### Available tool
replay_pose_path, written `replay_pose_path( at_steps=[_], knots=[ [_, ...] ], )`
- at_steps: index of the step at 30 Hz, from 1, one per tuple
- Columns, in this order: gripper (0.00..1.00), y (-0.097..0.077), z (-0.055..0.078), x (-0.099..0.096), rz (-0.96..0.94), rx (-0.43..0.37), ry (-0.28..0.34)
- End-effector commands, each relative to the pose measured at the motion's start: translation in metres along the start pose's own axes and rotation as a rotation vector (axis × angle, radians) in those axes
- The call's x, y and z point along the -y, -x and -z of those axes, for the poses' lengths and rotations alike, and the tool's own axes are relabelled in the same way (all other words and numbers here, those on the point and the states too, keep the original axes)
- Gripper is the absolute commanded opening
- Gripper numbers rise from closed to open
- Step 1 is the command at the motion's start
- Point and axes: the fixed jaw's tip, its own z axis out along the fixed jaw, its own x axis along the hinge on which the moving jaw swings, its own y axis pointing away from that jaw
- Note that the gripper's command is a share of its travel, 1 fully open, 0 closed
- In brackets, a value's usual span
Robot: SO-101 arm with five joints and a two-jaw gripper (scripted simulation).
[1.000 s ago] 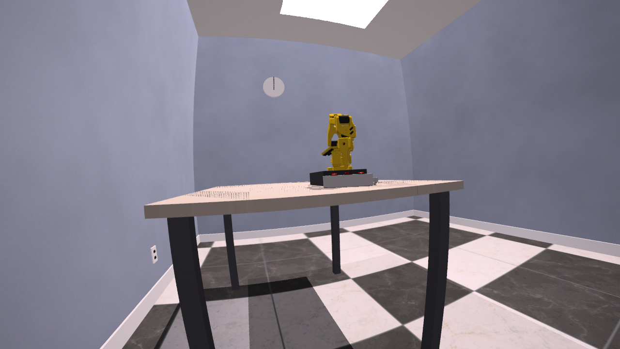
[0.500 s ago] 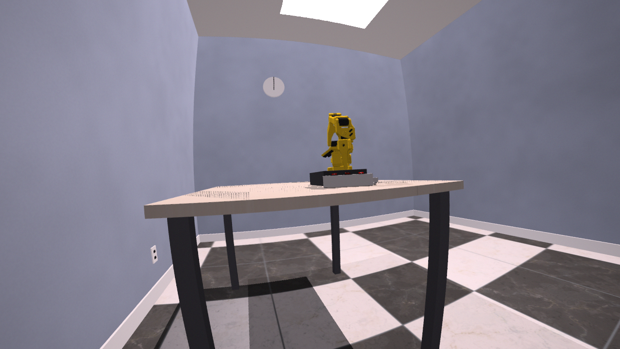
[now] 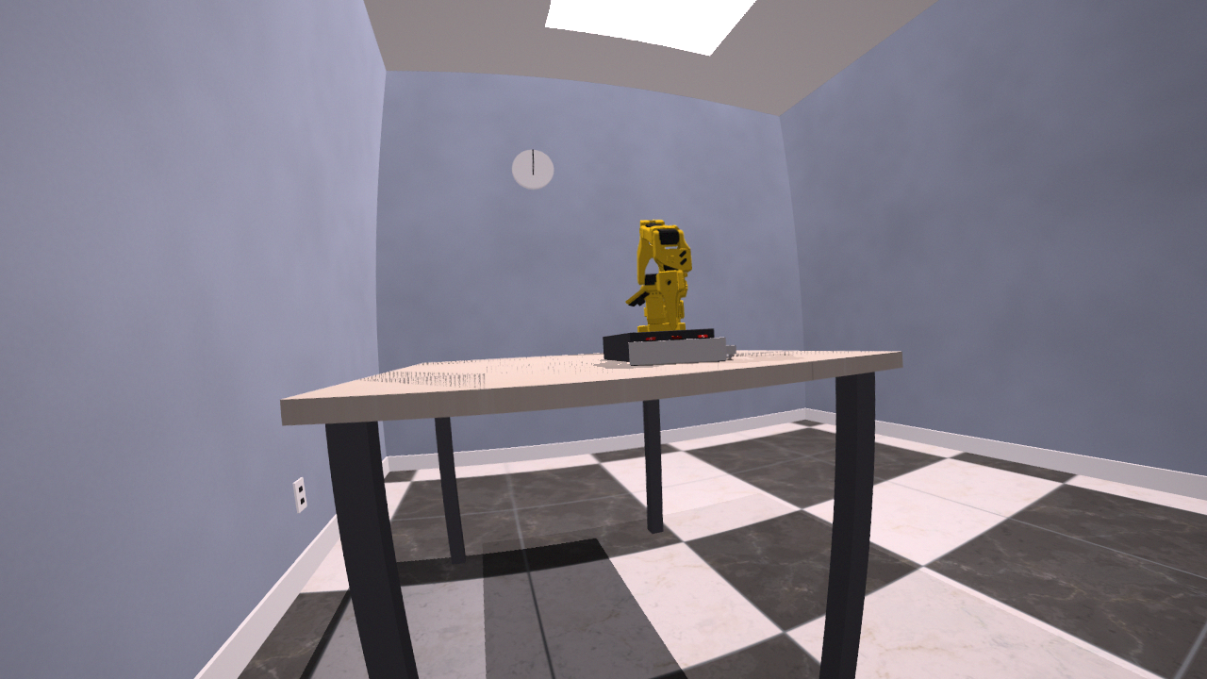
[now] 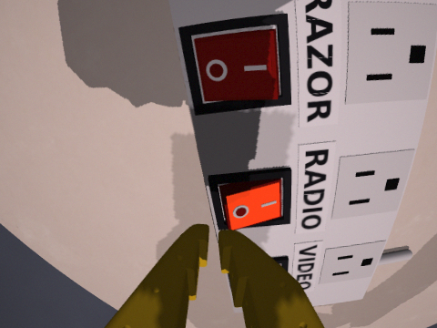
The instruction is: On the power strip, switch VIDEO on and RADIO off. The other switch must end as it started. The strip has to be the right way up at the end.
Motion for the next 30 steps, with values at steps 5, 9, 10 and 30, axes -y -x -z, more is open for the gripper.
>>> replay_pose_path(
  at_steps=[5, 9, 10, 30],
  knots=[
    [0.00, -0.0034, 0.0026, 0.0036, 0.029, -0.003, 0.006],
    [0.00, -0.0049, 0.0038, 0.0058, 0.038, -0.003, 0.006],
    [0.00, -0.0051, 0.0039, 0.0061, 0.040, -0.003, 0.006],
    [0.00, -0.0053, 0.0001, 0.0063, 0.041, -0.003, 0.006]
  ],
)
